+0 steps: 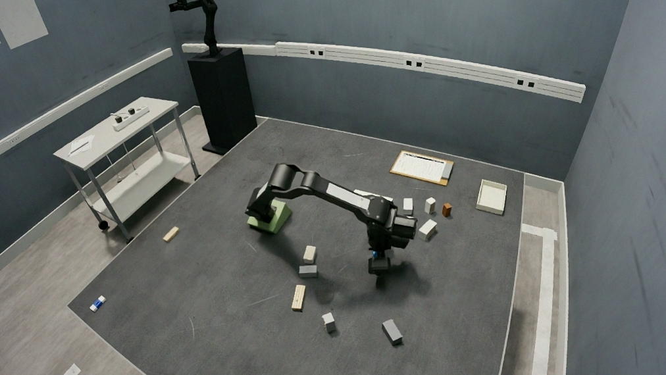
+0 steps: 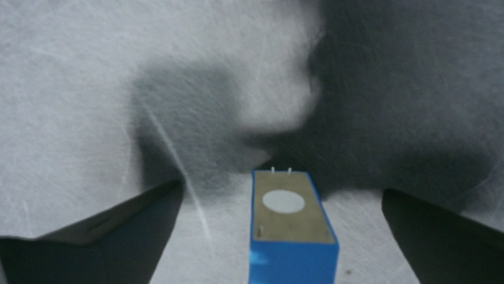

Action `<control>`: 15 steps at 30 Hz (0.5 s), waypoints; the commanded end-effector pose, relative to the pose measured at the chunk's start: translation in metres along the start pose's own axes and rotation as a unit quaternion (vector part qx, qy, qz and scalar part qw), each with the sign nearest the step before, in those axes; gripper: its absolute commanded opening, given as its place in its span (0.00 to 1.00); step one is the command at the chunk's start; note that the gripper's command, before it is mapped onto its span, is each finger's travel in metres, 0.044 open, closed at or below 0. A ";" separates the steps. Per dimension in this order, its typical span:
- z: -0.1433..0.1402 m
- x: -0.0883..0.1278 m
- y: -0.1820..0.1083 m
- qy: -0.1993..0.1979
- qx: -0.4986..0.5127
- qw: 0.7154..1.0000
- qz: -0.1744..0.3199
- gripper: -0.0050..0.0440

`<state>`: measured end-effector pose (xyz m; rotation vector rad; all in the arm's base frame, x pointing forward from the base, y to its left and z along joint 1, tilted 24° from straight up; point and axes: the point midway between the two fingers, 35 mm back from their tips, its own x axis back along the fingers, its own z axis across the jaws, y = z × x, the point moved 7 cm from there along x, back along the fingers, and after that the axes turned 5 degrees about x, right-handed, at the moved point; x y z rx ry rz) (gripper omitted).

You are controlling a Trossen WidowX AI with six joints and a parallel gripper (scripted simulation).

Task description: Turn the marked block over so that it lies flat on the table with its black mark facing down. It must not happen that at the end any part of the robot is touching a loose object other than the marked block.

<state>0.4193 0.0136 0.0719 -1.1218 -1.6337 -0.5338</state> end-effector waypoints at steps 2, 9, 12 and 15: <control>-0.001 -0.001 0.000 -0.001 0.000 1.000 0.000 1.00; -0.001 -0.001 0.000 -0.001 0.000 1.000 0.000 0.00; -0.001 -0.001 0.000 -0.001 0.000 1.000 0.000 0.00; -0.001 -0.001 0.000 -0.001 0.000 1.000 0.000 0.00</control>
